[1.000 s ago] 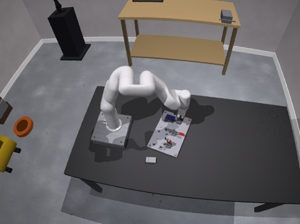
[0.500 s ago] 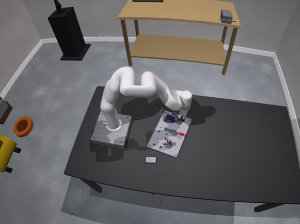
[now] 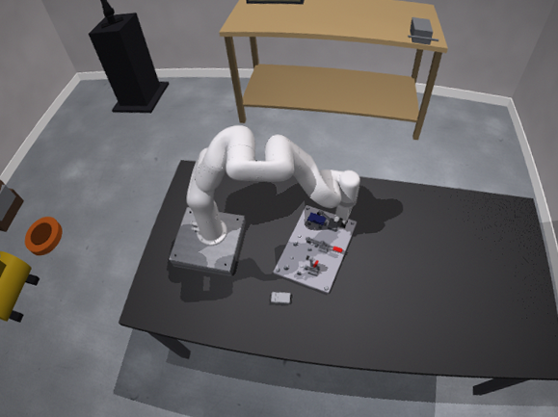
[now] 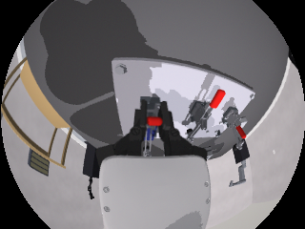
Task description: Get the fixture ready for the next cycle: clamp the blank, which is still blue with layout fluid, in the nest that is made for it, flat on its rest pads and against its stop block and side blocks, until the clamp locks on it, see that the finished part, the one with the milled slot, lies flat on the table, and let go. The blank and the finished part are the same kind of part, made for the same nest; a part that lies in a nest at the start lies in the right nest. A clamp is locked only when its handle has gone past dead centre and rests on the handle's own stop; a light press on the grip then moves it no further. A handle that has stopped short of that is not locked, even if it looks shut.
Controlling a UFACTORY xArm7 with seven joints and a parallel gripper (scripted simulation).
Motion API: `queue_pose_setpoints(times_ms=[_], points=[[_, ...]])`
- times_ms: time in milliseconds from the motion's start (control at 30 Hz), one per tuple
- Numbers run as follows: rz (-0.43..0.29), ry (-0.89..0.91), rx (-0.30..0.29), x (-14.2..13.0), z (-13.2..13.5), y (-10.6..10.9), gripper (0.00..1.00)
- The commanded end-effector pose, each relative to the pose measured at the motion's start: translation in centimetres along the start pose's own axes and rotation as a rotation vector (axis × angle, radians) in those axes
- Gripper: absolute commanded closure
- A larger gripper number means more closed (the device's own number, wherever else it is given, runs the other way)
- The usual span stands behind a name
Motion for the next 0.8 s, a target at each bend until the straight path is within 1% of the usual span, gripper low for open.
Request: queue_pose_setpoints(times_ms=[0,767], points=[[0.005,0.0,0.002,0.4,0.0,0.0,1.0],[0.005,0.0,0.002,1.4,0.1,-1.3,1.0]])
Point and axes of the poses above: the point where the finger pads meet when closed, its own y axis back along the fingers, its own z axis across the jaws, x = y × z, the point moved 9 cm from there along y, back along the fingers, and after that the axes turned 6 degrees about y, right-handed, at the moved point
